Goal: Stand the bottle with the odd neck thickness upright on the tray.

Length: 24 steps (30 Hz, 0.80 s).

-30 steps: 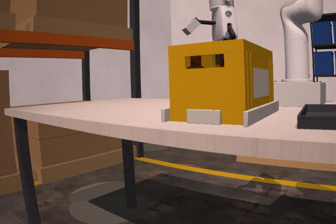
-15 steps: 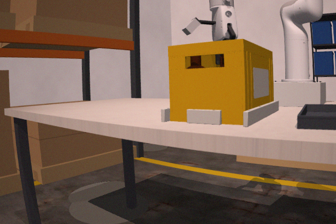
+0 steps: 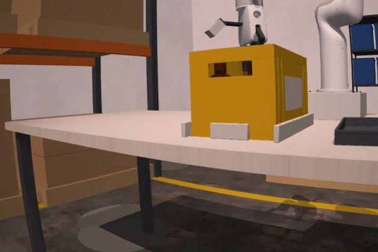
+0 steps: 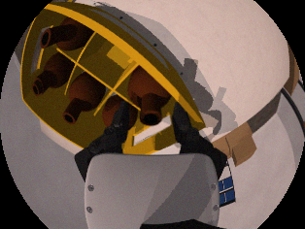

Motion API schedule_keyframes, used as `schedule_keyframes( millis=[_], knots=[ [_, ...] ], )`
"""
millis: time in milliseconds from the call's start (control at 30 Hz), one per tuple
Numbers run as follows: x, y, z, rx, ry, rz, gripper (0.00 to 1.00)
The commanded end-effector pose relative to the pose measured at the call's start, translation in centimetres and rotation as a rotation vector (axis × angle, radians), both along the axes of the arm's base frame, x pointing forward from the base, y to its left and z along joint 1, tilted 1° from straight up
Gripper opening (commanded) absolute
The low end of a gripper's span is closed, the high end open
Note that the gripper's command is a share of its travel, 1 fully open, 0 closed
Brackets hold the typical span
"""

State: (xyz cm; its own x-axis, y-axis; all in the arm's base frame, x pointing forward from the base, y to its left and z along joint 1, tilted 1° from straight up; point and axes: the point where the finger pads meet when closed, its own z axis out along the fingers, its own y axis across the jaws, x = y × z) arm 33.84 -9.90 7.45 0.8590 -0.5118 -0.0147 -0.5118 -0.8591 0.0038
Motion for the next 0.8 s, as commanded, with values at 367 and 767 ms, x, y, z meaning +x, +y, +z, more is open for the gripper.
schedule_keyframes(
  millis=[367,767],
  knots=[
    [0.1,-0.1,3.3,-0.001,-0.004,0.000,0.65],
    [0.2,-0.2,6.6,-0.001,-0.004,0.000,0.65]
  ],
)
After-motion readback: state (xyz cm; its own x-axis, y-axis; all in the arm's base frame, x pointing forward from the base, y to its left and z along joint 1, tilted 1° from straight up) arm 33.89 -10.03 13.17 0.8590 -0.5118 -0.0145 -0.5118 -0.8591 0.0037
